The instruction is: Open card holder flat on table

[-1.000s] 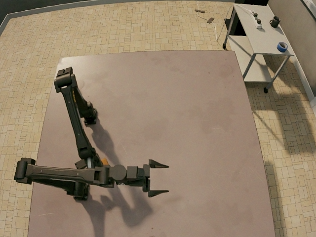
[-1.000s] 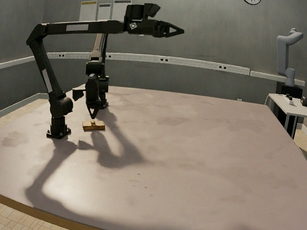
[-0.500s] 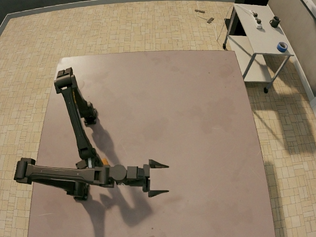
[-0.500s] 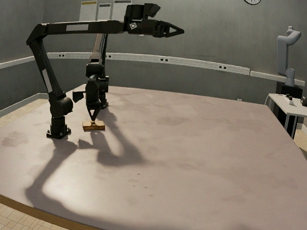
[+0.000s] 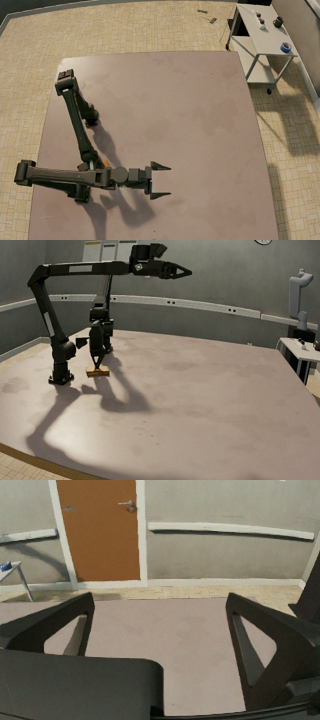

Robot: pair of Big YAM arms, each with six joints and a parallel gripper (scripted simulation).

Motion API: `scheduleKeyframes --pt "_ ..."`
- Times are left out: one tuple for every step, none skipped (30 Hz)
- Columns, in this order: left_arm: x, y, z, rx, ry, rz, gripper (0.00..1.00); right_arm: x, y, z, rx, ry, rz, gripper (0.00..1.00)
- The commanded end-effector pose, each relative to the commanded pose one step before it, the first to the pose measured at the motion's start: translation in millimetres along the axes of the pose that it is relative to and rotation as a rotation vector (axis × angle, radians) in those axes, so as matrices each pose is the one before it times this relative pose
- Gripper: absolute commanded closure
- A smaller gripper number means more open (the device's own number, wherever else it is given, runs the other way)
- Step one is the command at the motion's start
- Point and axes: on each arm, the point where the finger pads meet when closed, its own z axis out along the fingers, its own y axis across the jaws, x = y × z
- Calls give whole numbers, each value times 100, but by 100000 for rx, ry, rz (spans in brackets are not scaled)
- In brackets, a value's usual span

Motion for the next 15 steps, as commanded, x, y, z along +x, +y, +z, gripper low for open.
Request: scheduleKeyframes --pt "671 -78 1118 1430 519 -281 66 -3406 -1 -373 0 -6103 -1 0" --pt "-78 -23 81 10 19 235 66 0 0 0 0 0 0 0" --pt "-29 -32 91 67 9 101 66 0 0 0 0 0 0 0" --pt "37 31 62 -34 -13 -106 66 0 0 0 0 0 0 0" --pt "36 39 55 -54 -14 -106 66 0 0 0 0 0 0 0" --pt "47 -44 106 110 25 -109 66 0 0 0 0 0 0 0" --pt "20 -5 75 16 6 -9 66 0 0 0 0 0 0 0" --pt "-16 89 10 -190 -40 2 66 0 0 0 0 0 0 0" --pt "8 -8 73 8 11 5 66 0 0 0 0 0 0 0" --pt "-182 314 -496 -332 -111 -134 66 0 0 0 0 0 0 0" --pt "213 -1040 660 2671 633 -60 66 0 0 0 0 0 0 0" --pt "0 0 0 0 0 0 66 0 0 0 0 0 0 0" --pt "0 0 0 0 0 0 66 0 0 0 0 0 0 0" --pt "-281 129 -37 -179 8 259 66 0 0 0 0 0 0 0" --pt "344 -391 405 1118 225 -268 66 0 0 0 0 0 0 0"
